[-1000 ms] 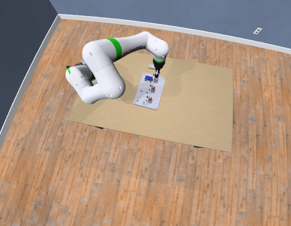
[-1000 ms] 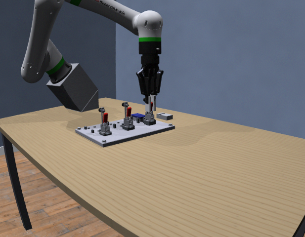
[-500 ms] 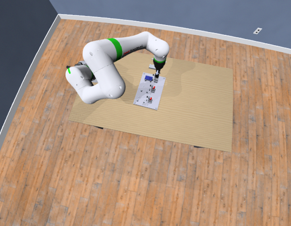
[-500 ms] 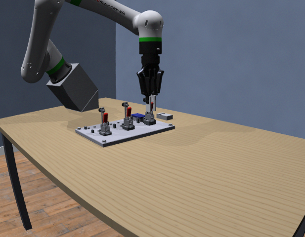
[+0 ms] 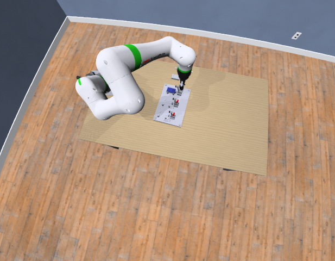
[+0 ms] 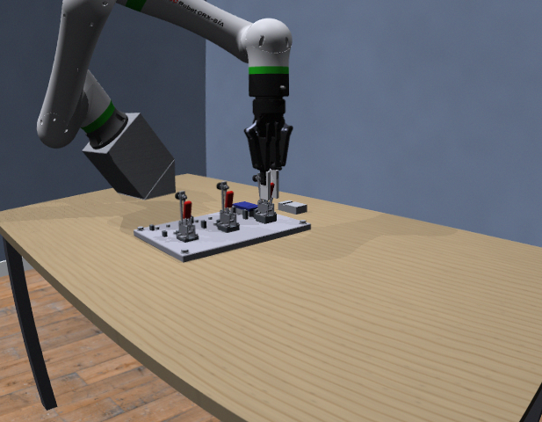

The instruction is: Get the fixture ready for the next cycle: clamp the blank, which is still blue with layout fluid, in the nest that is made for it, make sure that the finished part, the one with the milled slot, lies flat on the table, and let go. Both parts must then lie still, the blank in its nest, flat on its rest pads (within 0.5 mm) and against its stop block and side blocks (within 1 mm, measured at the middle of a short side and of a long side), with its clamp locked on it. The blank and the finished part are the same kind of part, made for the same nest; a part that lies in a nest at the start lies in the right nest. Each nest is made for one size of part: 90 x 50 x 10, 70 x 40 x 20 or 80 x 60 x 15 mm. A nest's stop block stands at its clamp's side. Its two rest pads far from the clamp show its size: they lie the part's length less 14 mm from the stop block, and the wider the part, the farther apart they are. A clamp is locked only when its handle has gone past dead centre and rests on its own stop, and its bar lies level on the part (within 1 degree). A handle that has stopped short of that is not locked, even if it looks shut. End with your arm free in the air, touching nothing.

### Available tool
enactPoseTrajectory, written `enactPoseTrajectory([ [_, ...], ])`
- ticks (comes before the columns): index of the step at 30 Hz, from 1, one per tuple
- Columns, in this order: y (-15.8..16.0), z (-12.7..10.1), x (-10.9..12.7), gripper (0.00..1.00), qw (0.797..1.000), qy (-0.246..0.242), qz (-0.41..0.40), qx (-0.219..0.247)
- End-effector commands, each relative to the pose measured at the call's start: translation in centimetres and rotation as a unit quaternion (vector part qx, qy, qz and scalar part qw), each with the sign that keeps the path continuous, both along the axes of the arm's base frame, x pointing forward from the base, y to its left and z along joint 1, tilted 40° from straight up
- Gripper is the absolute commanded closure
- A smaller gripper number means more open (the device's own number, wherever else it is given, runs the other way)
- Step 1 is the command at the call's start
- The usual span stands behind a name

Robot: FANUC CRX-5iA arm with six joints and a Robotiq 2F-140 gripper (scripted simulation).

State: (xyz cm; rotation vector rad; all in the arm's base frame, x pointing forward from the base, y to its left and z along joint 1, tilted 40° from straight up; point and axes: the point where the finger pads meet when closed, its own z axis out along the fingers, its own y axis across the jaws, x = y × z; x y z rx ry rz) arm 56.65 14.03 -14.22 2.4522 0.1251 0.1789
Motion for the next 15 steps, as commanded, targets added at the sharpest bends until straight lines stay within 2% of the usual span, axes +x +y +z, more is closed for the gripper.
enactPoseTrajectory([
  [1,0.05,0.02,0.21,1.0,1.0,0.0,0.0,0.0],
  [15,0.07,-0.01,1.0,1.0,1.0,0.0,0.0,0.0],
])
